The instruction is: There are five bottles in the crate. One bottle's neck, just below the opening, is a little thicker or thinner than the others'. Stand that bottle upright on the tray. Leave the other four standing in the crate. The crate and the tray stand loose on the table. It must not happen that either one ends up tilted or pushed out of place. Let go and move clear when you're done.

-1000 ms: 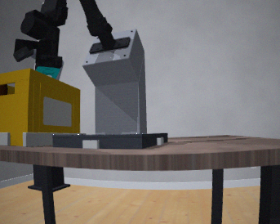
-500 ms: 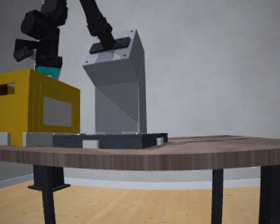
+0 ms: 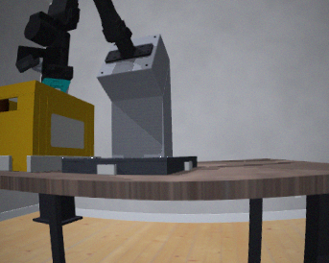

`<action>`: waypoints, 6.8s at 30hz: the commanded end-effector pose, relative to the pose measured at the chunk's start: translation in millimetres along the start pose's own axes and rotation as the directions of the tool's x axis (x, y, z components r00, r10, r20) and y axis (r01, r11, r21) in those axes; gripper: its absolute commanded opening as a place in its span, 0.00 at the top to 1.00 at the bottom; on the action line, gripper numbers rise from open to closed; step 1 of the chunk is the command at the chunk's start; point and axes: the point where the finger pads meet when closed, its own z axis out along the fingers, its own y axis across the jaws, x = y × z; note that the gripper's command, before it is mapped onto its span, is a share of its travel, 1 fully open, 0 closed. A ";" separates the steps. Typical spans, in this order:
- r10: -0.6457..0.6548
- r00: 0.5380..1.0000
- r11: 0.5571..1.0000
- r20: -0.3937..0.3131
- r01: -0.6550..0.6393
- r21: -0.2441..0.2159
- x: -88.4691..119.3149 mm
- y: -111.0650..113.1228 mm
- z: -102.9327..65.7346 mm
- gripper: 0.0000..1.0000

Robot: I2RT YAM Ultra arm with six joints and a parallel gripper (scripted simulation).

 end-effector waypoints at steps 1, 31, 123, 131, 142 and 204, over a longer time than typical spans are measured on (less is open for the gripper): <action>0.003 0.999 0.999 0.050 -0.001 -0.032 -18.1 14.4 -5.7 1.00; 0.003 0.999 0.999 0.050 -0.001 -0.032 -18.1 14.4 -5.7 1.00; 0.001 1.000 1.000 0.019 -0.001 -0.002 -4.1 -0.9 -88.3 0.39; 0.001 1.000 1.000 0.019 -0.001 -0.002 -4.1 -0.9 -88.3 0.39; 0.002 1.000 1.000 0.019 -0.002 -0.002 -4.1 -1.0 -88.3 1.00; -0.009 0.999 1.000 0.047 0.010 -0.021 -139.2 4.9 -99.2 0.39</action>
